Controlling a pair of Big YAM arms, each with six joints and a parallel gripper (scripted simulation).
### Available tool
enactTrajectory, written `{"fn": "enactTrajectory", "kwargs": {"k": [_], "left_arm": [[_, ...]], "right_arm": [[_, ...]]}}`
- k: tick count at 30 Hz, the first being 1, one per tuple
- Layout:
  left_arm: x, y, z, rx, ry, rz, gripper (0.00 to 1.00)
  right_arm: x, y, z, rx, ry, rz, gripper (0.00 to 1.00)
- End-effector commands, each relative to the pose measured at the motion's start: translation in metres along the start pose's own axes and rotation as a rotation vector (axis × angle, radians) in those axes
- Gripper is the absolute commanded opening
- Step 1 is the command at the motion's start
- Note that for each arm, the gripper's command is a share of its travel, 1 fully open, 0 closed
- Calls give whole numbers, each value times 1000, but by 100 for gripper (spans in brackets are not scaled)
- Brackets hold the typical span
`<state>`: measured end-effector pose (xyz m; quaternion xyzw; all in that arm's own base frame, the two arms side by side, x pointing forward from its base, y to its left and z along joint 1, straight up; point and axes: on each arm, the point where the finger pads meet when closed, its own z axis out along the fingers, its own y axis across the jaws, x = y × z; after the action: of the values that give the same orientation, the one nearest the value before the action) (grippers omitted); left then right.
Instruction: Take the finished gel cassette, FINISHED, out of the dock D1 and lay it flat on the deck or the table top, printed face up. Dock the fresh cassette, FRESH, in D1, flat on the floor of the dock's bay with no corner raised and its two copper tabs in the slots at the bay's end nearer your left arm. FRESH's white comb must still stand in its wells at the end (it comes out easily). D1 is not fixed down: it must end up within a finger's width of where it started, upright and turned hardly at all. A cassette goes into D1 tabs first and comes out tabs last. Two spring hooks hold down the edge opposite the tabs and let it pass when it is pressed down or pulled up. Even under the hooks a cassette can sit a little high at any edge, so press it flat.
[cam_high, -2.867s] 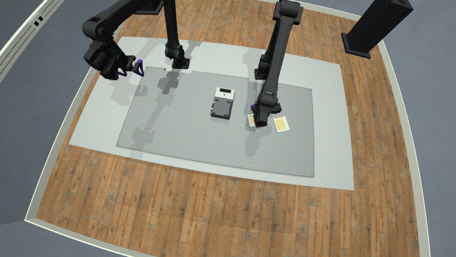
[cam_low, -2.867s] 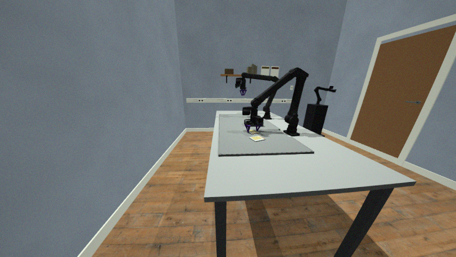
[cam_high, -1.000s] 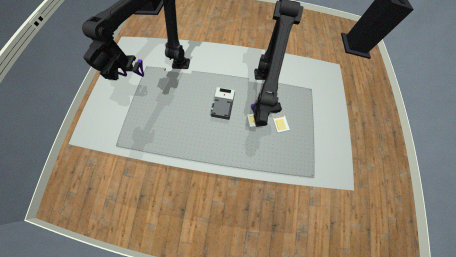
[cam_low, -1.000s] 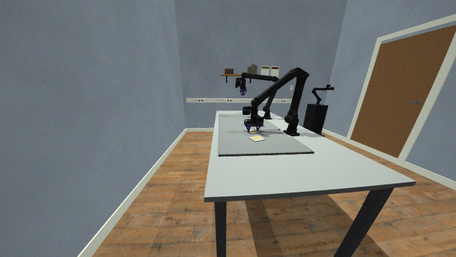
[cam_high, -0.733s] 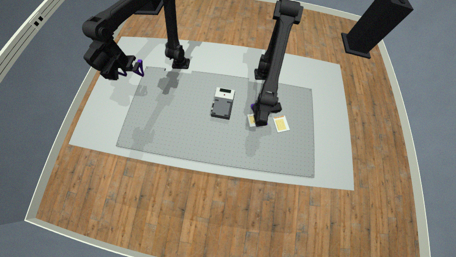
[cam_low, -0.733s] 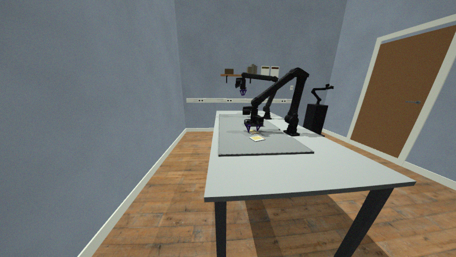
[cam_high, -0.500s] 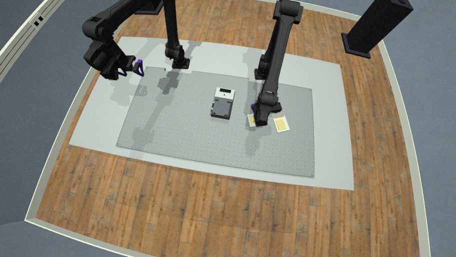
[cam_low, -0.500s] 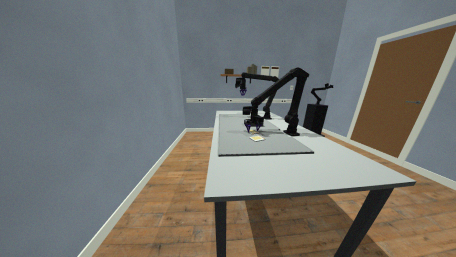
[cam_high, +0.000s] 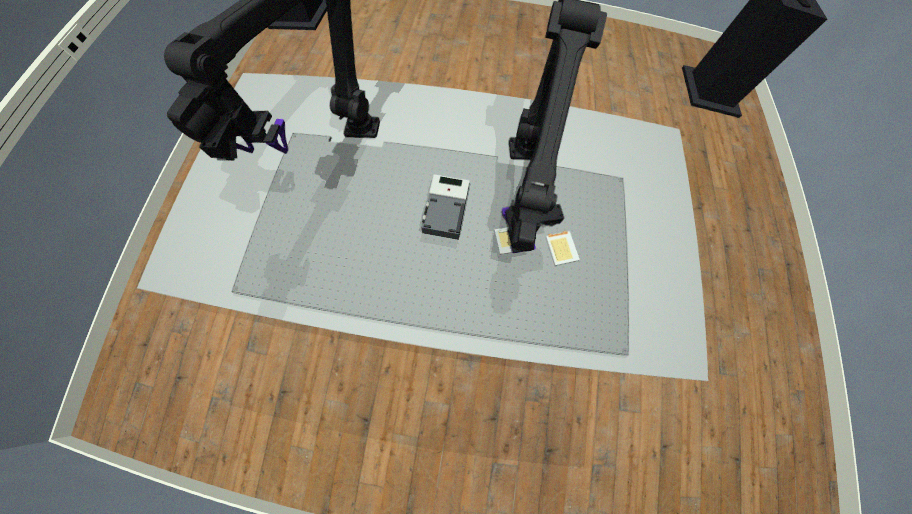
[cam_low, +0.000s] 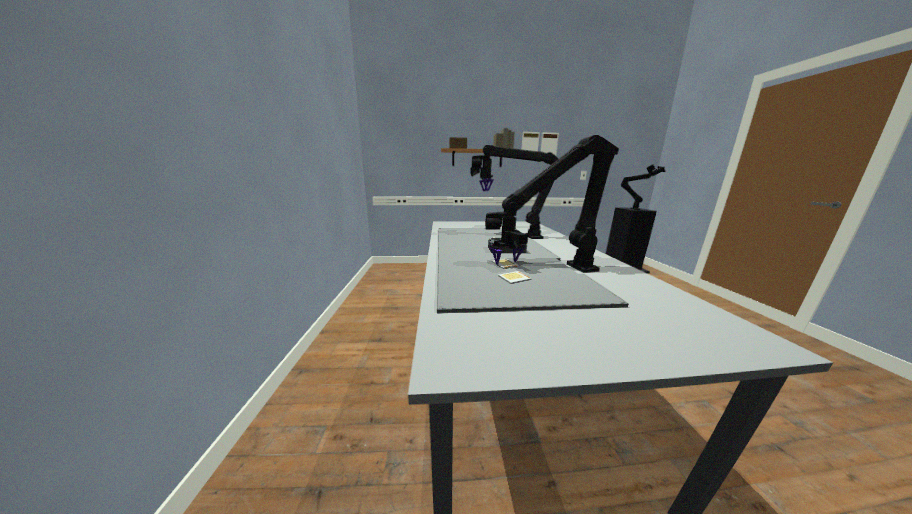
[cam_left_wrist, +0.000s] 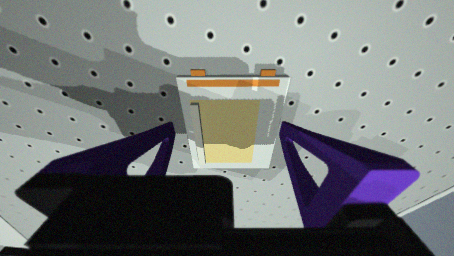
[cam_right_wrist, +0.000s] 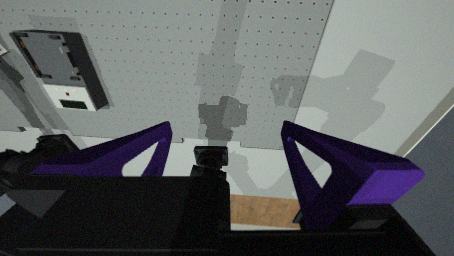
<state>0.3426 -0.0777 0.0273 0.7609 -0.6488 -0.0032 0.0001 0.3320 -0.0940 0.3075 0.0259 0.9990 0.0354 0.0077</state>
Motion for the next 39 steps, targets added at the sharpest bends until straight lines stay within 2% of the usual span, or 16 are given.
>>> {"fn": "enactTrajectory", "kwargs": {"k": [1, 39], "left_arm": [[5, -13, -15, 39, 16, 0, 98], [9, -23, -25, 53, 21, 0, 98]], "right_arm": [[-10, -5, -20, 2, -14, 20, 100], [-10, -5, -20, 2, -14, 20, 100]]}}
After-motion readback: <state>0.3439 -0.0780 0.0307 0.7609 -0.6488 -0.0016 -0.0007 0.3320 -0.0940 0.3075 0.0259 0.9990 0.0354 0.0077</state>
